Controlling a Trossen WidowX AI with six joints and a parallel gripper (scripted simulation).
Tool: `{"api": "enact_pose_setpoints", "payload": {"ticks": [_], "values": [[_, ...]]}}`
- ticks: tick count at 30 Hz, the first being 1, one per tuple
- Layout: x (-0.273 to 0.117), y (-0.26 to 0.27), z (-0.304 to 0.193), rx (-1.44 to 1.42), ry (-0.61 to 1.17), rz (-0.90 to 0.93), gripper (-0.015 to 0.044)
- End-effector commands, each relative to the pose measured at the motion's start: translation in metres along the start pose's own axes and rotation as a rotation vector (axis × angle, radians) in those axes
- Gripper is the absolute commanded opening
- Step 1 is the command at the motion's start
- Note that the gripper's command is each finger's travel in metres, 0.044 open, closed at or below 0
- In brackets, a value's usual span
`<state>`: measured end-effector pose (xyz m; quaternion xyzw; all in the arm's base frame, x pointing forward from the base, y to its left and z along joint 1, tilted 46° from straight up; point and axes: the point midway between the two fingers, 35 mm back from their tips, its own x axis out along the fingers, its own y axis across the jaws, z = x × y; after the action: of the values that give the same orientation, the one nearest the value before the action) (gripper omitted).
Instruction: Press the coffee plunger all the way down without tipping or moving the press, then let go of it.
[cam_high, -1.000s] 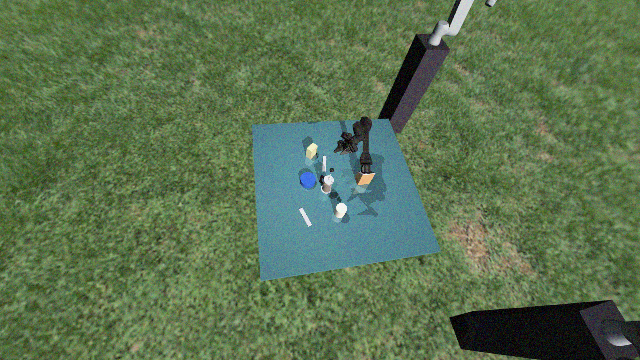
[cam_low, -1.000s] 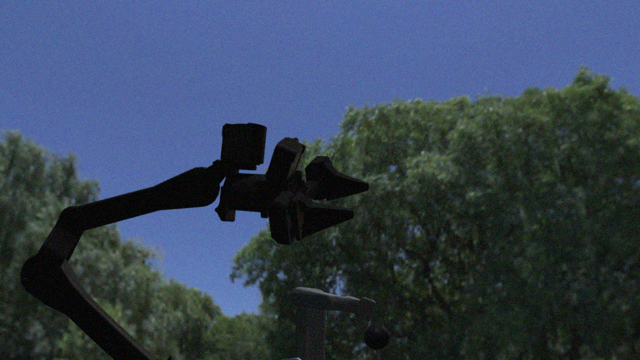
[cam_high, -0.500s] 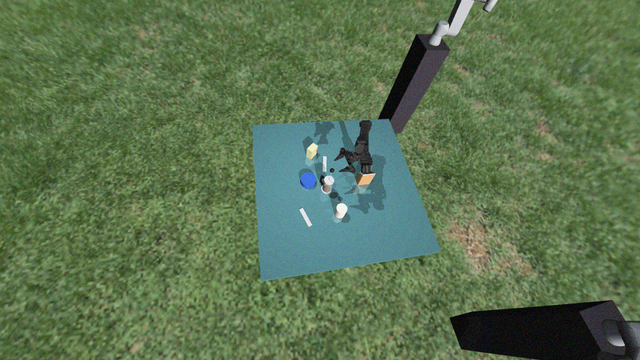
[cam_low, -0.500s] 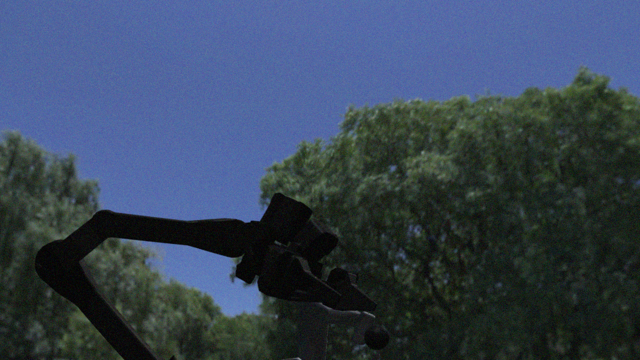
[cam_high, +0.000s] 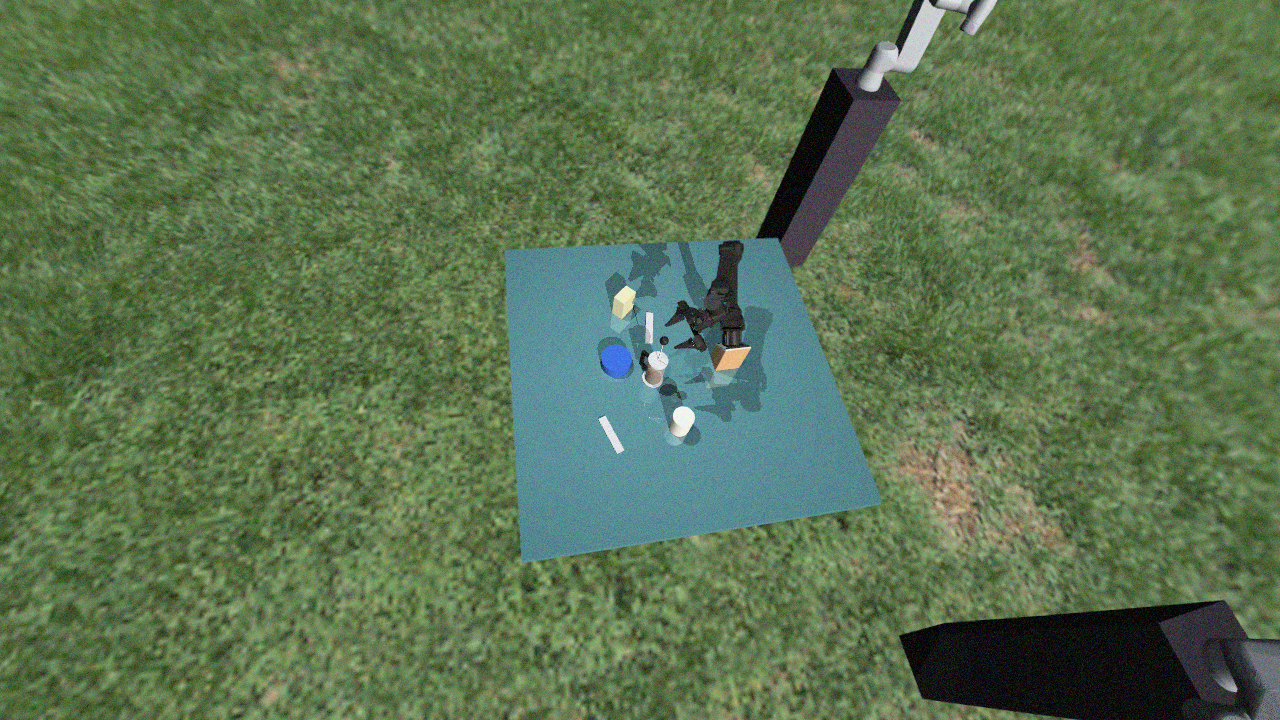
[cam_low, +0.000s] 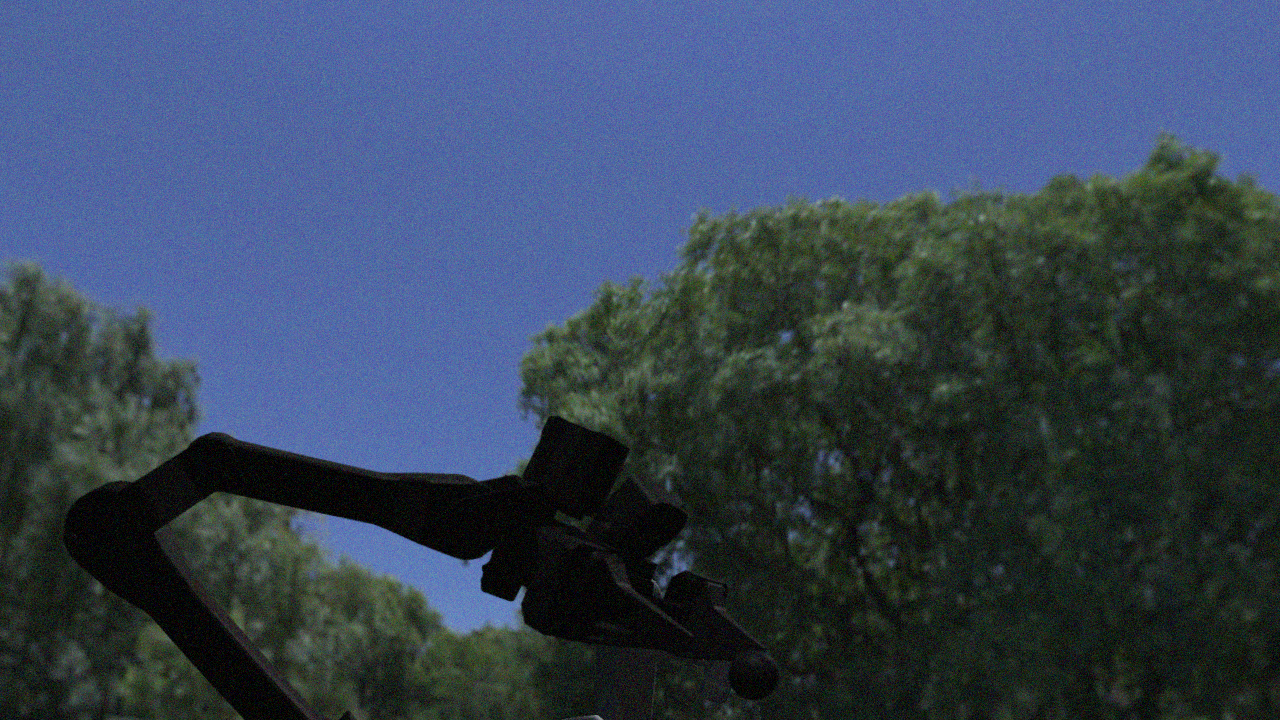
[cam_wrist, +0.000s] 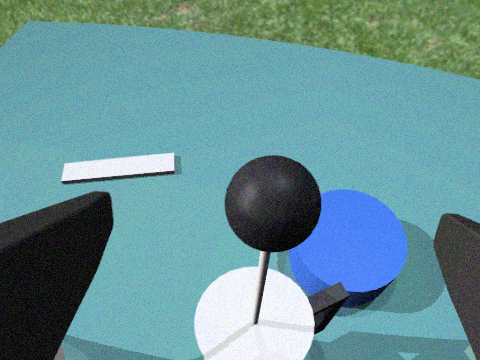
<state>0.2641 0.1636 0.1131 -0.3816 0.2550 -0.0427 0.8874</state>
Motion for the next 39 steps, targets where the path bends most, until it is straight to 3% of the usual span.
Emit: {"api": "enact_pose_setpoints", "payload": {"ticks": [1,17,28,39], "values": [[0.006,0.001,-0.002,-0.008,0.005,0.003,0.0440],[0.029,0.000,-0.002,-0.009,0.000,-0.001,0.0440],[0.029,0.000,-0.002,-0.009,0.000,-0.001,0.0151],[0.029,0.000,-0.003,-0.009,0.000,-0.001,0.0130]]}}
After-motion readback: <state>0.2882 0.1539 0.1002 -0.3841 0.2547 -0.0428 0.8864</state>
